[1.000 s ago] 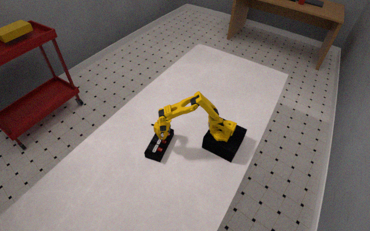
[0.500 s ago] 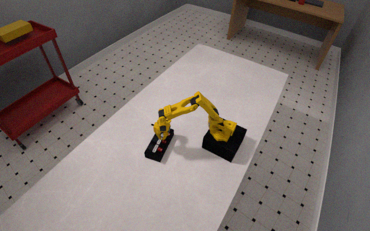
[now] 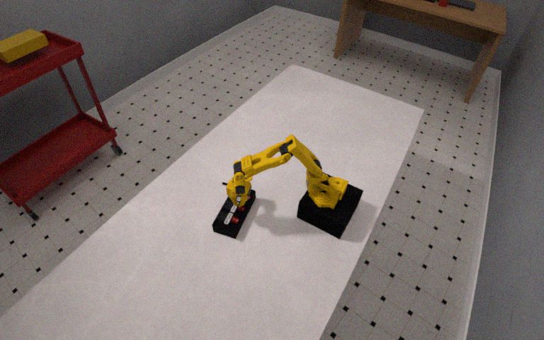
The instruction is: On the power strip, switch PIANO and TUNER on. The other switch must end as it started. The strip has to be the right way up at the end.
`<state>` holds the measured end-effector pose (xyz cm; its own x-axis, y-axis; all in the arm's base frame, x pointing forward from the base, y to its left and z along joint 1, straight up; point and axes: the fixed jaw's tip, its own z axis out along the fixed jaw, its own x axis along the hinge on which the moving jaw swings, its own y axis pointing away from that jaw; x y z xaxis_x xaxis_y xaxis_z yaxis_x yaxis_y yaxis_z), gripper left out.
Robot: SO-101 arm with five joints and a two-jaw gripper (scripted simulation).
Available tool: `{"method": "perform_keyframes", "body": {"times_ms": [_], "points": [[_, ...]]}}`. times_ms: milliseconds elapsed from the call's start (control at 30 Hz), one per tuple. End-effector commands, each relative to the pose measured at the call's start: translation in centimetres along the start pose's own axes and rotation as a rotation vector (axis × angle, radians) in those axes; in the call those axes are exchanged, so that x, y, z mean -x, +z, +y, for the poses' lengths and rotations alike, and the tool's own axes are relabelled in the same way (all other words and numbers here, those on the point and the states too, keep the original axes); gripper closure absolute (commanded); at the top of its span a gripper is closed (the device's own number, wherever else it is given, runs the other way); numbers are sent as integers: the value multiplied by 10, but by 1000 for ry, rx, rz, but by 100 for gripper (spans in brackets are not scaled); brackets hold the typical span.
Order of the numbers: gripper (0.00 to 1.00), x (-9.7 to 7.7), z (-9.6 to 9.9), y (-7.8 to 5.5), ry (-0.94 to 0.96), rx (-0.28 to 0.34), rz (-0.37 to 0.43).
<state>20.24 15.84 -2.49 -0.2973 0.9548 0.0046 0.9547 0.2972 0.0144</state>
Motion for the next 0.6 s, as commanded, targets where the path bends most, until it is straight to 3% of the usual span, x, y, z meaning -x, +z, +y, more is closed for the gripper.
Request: {"method": "perform_keyframes", "body": {"times_ms": [0, 567], "points": [[100, 4, -3, 3, 5, -15, -5], [100, 4, -5, 6, 6, -15, -5]]}}
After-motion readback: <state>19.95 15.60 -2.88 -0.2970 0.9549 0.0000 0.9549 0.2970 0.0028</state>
